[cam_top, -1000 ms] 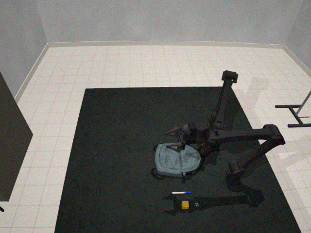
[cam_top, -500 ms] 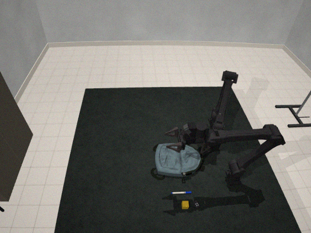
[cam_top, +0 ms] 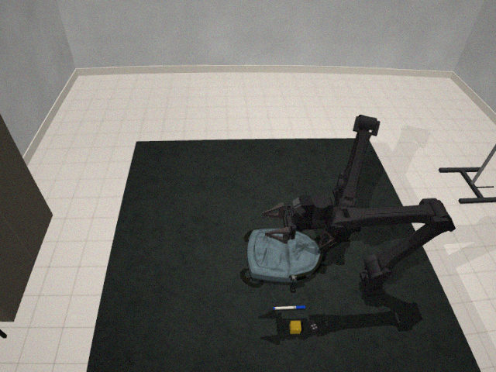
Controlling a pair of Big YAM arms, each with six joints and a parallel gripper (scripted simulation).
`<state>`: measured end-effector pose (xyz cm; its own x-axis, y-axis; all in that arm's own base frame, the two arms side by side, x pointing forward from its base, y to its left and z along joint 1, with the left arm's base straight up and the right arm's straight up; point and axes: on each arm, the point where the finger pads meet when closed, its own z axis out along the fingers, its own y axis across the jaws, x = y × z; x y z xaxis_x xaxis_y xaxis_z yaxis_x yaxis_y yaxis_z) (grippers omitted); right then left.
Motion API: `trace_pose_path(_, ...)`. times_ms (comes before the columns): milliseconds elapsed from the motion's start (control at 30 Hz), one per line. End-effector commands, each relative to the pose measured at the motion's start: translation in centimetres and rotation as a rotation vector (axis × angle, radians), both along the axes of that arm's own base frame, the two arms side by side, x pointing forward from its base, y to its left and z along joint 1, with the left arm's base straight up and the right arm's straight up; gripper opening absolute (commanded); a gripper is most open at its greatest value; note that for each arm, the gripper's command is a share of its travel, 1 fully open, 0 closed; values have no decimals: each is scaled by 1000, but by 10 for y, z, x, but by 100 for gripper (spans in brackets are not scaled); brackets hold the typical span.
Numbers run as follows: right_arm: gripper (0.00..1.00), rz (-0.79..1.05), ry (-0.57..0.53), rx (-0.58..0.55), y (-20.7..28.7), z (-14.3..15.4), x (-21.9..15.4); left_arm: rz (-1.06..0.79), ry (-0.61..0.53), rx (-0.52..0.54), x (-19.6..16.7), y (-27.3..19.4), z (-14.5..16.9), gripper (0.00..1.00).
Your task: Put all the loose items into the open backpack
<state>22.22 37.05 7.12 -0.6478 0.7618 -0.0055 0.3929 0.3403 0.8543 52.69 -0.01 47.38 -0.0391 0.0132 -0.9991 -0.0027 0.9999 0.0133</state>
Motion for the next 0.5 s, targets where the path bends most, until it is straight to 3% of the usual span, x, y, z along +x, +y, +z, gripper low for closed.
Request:
trace_pose_path(0,59,-5,-53,77,30,32,23,-1,-65,-6,-3,0,35,90)
trace_pose_path(467,59,-5,-54,75,38,26,33,-1,-65,-6,-3,0,35,90)
